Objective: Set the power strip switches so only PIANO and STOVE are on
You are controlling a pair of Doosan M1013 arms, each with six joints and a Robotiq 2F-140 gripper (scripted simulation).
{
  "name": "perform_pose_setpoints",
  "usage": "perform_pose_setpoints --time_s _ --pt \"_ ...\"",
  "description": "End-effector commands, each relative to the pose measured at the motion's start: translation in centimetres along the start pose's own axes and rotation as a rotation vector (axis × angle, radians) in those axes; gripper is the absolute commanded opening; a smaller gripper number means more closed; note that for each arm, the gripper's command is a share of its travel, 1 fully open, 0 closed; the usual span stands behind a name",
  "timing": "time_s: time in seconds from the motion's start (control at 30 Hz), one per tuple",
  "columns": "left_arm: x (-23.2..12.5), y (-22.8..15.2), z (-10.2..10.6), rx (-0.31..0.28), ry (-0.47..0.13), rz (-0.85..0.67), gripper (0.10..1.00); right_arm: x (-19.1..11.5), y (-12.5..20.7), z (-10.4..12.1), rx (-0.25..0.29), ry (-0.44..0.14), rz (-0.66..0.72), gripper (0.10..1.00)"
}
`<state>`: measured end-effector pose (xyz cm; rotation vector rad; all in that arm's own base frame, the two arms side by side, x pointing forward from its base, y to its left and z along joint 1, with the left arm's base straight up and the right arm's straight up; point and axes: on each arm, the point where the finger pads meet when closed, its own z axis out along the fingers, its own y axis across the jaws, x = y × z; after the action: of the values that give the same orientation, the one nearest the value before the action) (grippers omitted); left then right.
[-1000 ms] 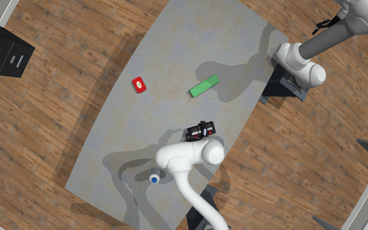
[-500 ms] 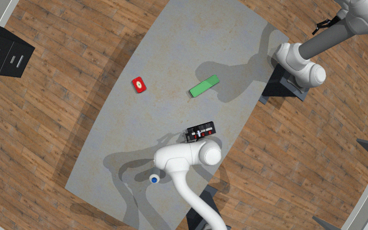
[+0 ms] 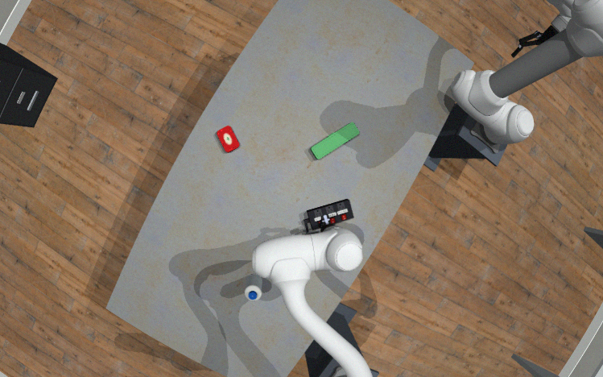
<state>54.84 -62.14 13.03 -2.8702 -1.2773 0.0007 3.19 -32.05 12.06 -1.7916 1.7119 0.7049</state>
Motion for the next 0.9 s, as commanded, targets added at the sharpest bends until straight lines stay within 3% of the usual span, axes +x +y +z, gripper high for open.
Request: perform_pose_setpoints --time_s 0.0,0.87 --pt "0.0 0.0 -0.1 -0.002 0.000 0.000 0.099 0.0 0.0 -0.1 0.000 0.001 0.000 1.000" --pt "0.0 0.0 1.2 -0.002 0.000 0.000 0.099 0.0 0.0 -0.1 0.000 0.001 0.000 1.000"
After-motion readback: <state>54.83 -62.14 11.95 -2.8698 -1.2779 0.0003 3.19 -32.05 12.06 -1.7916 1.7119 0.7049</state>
